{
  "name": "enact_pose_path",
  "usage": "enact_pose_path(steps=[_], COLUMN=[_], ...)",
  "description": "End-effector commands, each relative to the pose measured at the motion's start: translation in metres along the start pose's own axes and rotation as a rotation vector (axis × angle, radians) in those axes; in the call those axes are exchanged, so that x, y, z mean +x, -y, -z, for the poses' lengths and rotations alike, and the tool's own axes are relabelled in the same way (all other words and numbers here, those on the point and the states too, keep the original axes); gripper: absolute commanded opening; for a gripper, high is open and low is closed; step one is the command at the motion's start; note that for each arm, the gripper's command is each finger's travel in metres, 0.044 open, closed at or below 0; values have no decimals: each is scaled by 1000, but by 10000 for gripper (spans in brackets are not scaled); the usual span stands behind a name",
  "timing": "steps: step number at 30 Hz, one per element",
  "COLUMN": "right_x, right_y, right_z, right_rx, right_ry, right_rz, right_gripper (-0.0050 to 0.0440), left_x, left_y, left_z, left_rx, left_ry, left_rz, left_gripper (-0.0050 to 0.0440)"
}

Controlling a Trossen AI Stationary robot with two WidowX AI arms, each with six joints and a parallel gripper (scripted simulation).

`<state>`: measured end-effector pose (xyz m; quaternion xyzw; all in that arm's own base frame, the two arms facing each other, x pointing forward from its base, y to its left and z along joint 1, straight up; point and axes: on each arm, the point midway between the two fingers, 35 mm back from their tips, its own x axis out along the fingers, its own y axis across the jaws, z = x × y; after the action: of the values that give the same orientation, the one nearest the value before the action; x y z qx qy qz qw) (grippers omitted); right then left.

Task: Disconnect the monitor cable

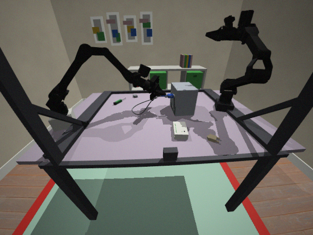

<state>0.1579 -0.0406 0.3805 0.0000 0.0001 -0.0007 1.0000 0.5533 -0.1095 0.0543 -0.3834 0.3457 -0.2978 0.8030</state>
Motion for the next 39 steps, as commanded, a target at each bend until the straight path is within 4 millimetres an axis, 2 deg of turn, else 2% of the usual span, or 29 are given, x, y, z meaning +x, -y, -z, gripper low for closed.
enact_pose_path(steps=[1,39], right_x=[0,0], right_y=[-1,-1], right_z=[-3,-3], right_rx=[-6,-6], right_ry=[1,1], right_rz=[-1,-1], right_gripper=[440,440], left_x=[-3,-3], left_y=[12,5], left_z=[-9,-8], left_rx=[26,-226], left_ry=[17,13], left_rz=[10,189], left_gripper=[0,0])
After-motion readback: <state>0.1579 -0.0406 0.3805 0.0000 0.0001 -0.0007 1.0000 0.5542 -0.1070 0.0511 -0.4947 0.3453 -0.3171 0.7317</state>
